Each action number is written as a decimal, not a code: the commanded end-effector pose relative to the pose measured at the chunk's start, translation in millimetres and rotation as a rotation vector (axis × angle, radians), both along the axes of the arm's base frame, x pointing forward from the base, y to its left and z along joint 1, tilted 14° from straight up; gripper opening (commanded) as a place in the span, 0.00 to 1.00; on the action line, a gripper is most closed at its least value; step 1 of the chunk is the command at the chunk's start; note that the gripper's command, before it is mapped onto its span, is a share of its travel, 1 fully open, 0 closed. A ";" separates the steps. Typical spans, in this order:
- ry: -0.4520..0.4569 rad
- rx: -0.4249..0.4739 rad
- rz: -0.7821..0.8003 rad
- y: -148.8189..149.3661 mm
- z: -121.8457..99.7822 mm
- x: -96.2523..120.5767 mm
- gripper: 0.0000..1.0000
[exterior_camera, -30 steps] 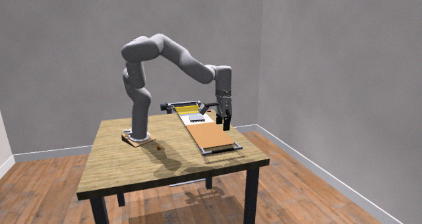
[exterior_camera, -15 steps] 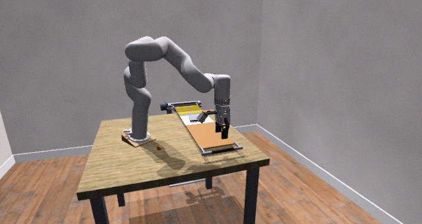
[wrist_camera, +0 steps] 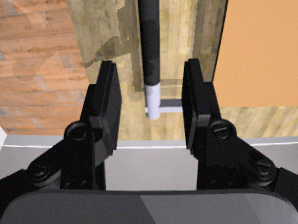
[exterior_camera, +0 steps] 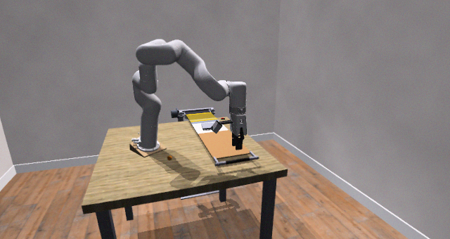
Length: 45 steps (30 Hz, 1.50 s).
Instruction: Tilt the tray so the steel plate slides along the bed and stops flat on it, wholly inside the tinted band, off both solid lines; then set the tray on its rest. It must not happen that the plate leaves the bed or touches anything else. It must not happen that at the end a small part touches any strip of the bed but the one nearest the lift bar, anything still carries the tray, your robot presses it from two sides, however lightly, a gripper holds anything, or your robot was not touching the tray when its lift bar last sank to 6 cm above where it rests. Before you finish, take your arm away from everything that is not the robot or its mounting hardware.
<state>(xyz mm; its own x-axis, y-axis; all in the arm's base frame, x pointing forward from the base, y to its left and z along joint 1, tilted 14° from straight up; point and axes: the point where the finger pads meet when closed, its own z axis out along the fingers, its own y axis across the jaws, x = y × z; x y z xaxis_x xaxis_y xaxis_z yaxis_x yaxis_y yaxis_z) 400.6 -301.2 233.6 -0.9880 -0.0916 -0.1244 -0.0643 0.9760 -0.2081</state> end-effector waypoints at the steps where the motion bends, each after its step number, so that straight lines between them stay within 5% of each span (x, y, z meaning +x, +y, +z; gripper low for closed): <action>1: -0.003 -0.002 0.001 -0.3 1.3 0.9 0.40; 45: -0.002 0.000 0.001 -4.4 -17.4 4.3 0.40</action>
